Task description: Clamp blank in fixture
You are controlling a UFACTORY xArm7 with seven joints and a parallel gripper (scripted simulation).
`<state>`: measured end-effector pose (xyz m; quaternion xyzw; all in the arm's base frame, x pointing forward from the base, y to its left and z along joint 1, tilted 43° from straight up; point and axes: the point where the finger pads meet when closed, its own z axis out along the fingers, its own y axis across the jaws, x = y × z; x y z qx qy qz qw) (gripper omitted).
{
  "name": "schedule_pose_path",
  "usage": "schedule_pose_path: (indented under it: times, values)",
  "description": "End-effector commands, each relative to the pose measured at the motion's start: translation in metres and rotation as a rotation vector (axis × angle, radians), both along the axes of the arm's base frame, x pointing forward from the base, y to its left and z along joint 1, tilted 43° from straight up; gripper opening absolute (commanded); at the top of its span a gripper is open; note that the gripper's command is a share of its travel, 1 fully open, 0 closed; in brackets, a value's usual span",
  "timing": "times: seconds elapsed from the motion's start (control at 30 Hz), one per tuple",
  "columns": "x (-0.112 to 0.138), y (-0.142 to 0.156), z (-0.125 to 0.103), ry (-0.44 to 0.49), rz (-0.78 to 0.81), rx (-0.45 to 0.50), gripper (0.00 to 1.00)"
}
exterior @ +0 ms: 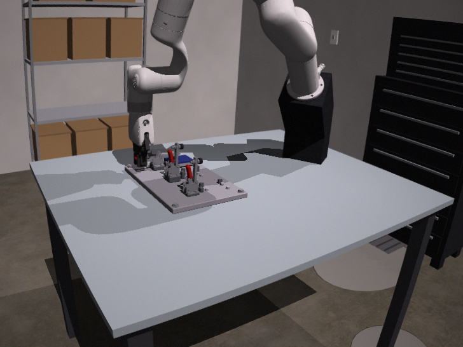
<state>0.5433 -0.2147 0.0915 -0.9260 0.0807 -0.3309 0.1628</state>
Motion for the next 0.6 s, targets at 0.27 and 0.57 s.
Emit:
schedule_pose_path:
  times: [0.27,0.57]
  values:
    - [0.0012,-0.0015,-0.0006,0.000,-0.003,-0.001,0.00]
    - [0.0043,-0.0010,-0.0022,0.000,-0.003,-0.001,0.00]
